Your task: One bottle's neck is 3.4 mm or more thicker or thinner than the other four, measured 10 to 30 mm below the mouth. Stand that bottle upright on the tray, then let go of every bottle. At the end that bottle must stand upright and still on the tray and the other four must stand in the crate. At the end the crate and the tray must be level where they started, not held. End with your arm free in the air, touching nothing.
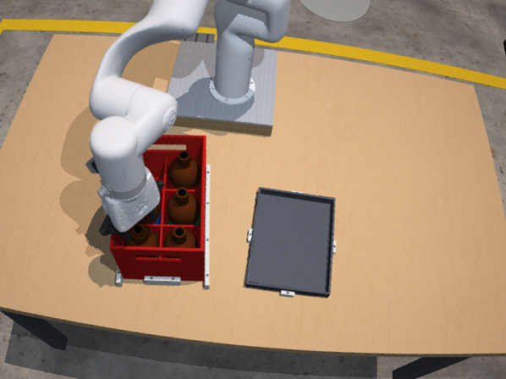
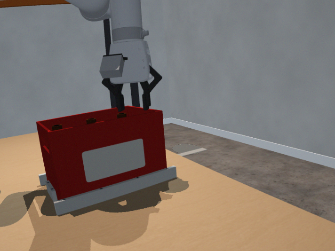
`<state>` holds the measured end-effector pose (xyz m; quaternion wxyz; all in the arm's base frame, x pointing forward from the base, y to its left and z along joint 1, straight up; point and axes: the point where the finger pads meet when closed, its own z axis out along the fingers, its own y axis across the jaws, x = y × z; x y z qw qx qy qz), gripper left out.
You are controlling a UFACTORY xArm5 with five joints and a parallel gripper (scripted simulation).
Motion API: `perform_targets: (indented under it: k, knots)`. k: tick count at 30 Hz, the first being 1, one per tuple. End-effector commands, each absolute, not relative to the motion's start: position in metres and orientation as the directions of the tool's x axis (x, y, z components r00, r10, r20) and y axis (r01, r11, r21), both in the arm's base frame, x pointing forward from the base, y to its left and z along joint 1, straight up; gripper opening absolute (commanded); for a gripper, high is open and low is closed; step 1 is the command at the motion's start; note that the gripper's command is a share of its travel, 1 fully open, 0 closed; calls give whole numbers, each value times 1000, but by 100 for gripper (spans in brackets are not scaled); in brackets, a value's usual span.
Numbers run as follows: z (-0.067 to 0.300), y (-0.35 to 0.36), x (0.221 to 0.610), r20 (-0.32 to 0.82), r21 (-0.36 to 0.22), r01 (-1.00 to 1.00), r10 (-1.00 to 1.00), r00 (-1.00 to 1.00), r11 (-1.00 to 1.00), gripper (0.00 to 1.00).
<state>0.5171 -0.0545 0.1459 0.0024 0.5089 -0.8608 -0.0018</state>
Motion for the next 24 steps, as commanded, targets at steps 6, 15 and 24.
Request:
perform_targets:
  k: [6,15,24]
  knots:
    - [142,-55,518,1,1,-876,-876,-482,482,65]
    - [135,-55,518,1,1,-876,-876,-482,482,65]
    - [123,-55,518,1,1,-876,-876,-482,482,65]
